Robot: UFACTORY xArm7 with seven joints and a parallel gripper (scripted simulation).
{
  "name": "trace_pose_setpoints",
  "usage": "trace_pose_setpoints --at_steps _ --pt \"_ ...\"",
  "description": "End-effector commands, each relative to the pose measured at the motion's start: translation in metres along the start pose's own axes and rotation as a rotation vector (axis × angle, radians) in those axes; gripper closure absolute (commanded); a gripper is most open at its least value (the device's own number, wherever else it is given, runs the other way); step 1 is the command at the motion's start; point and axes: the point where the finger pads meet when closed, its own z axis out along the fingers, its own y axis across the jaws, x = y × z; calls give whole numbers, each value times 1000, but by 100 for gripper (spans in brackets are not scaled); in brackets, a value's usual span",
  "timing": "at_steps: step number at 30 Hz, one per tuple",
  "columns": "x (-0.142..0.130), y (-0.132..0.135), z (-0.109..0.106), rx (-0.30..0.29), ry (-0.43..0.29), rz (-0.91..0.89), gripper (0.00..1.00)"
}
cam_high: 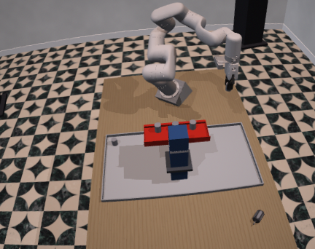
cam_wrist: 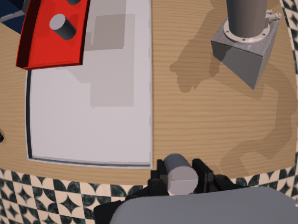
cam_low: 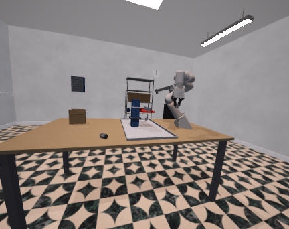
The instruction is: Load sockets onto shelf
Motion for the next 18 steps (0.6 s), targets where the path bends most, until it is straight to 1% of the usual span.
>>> trace_pose_setpoints --at_steps 1,13,14,16,18 --pt "-1 0 -2 1 -4 0 100" --pt "1 -1 -3 3 -3 0 100" --pt "13 -8 -5 10 -2 3 100" --pt "65 -30 -11 29 2 12 100" --pt "70 -32 -12 29 2 12 100"
